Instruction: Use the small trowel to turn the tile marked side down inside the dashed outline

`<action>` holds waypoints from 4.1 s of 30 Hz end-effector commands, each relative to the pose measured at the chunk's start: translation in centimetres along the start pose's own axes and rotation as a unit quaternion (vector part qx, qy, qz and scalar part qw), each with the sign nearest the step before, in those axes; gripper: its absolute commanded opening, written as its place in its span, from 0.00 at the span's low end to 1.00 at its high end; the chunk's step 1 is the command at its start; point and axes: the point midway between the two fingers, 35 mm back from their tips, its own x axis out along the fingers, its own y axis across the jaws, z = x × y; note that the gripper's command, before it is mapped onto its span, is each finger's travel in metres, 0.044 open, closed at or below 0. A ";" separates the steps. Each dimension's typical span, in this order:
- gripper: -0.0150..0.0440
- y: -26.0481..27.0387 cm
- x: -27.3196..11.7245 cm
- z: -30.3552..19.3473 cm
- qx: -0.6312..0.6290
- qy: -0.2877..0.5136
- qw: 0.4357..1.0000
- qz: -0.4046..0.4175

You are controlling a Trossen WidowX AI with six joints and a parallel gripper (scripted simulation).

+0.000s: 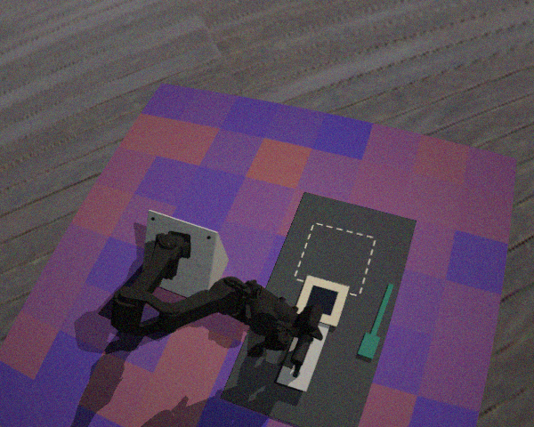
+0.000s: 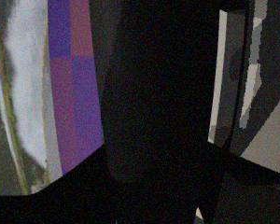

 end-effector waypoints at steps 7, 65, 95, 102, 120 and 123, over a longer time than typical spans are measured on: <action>0.25 0.1 -0.4 -2.4 -0.004 0.012 1.000 0.003; 0.25 6.1 -5.6 -9.8 0.039 0.048 0.998 0.003; 0.25 7.3 -6.7 -5.0 0.038 0.047 0.998 0.003; 0.25 7.3 -6.7 -5.0 0.038 0.047 0.998 0.003; 0.25 8.2 -6.3 -6.3 0.035 0.052 0.998 -0.001; 0.25 9.0 -6.0 -7.7 0.032 0.057 0.998 -0.004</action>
